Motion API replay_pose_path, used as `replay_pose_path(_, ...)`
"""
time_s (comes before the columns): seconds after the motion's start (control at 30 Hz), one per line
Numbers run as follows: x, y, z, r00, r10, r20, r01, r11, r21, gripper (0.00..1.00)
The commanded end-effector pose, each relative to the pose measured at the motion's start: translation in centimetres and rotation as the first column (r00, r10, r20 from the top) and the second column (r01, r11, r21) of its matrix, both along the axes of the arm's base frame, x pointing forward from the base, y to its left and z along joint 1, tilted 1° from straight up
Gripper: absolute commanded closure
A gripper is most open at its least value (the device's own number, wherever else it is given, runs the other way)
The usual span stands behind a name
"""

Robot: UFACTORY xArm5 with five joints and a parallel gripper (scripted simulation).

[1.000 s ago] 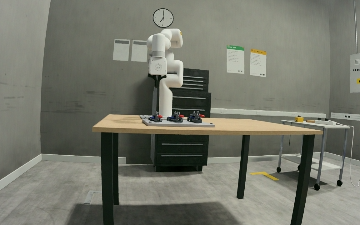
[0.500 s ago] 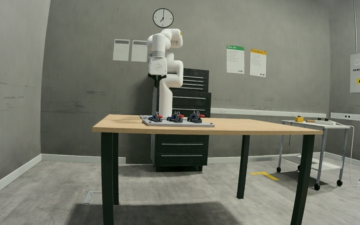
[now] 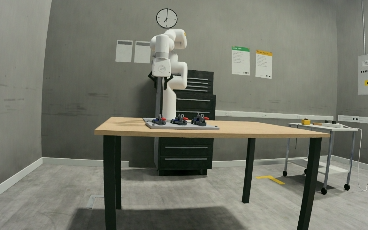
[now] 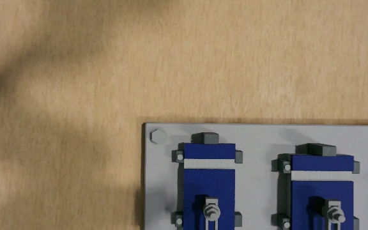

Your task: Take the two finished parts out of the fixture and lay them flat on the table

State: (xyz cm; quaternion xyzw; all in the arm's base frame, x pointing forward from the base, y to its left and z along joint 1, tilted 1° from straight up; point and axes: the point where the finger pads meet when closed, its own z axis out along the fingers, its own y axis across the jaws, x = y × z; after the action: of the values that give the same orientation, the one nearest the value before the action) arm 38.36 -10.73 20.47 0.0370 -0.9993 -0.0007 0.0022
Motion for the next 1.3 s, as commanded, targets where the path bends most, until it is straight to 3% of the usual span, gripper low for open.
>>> replay_pose_path(0.0, 0.11, -0.03, 0.17, 1.000, 0.000, 0.004, 0.000, 1.000, -0.001, 0.00)
replay_pose_path(1.23, 0.12, -0.03, 0.17, 1.000, 0.000, 0.004, 0.000, 1.000, -0.001, 0.00)
replay_pose_path(1.27, 0.12, -0.03, 0.17, 1.000, 0.000, 0.004, 0.000, 1.000, -0.001, 0.52)
